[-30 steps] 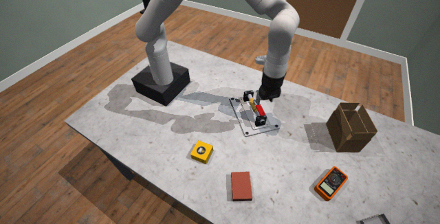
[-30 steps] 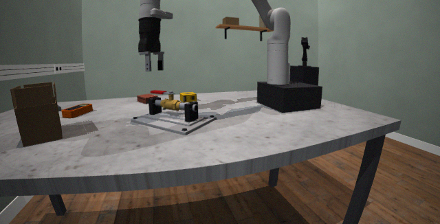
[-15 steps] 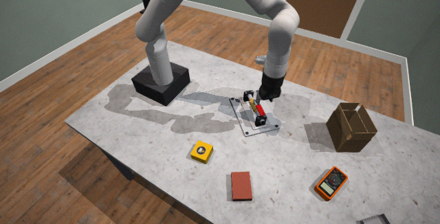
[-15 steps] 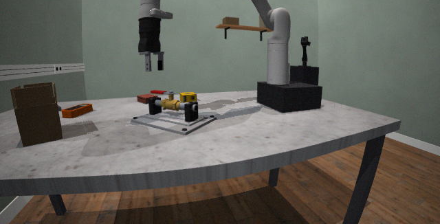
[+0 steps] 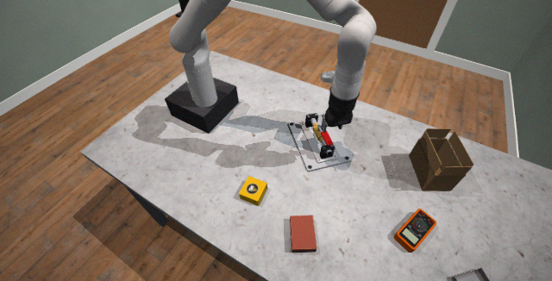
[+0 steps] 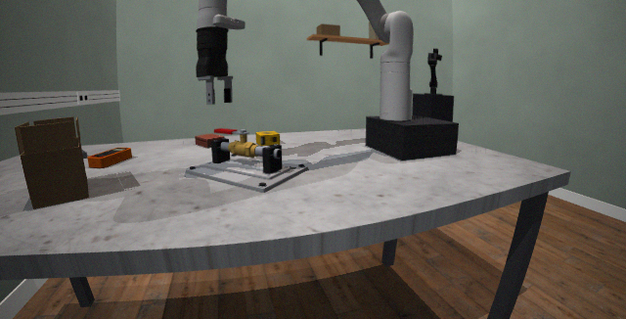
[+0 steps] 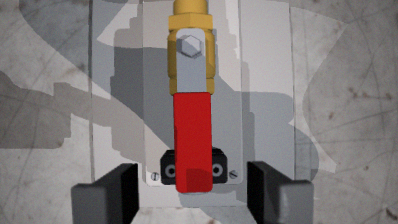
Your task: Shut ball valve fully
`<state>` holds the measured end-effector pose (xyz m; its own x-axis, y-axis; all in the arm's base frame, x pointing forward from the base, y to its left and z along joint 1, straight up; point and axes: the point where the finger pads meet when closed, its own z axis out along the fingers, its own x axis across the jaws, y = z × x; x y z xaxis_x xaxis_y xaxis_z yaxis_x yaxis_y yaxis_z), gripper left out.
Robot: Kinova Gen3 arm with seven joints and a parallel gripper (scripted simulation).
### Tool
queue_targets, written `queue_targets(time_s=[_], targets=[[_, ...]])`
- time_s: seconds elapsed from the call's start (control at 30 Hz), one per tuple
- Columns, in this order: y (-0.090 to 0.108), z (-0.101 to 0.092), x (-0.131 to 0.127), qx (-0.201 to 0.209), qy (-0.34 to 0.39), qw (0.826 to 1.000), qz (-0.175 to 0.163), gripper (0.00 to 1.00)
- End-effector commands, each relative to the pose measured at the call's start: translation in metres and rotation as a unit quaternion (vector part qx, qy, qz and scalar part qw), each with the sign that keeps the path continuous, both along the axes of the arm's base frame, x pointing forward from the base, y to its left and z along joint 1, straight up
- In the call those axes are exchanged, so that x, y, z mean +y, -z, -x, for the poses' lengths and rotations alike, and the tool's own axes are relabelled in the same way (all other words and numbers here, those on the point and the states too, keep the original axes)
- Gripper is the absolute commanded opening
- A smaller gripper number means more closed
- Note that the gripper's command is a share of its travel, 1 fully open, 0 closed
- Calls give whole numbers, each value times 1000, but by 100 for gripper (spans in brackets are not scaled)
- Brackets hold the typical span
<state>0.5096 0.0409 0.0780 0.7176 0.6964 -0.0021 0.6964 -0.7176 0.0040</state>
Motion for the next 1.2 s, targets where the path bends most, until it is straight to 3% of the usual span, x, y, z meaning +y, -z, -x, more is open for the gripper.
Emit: queue_targets(time_s=[0.0,1.17], targets=[[6,0,0,0,-1,1000,-2,100],[53,0,0,-1,-2,1000,-2,100]])
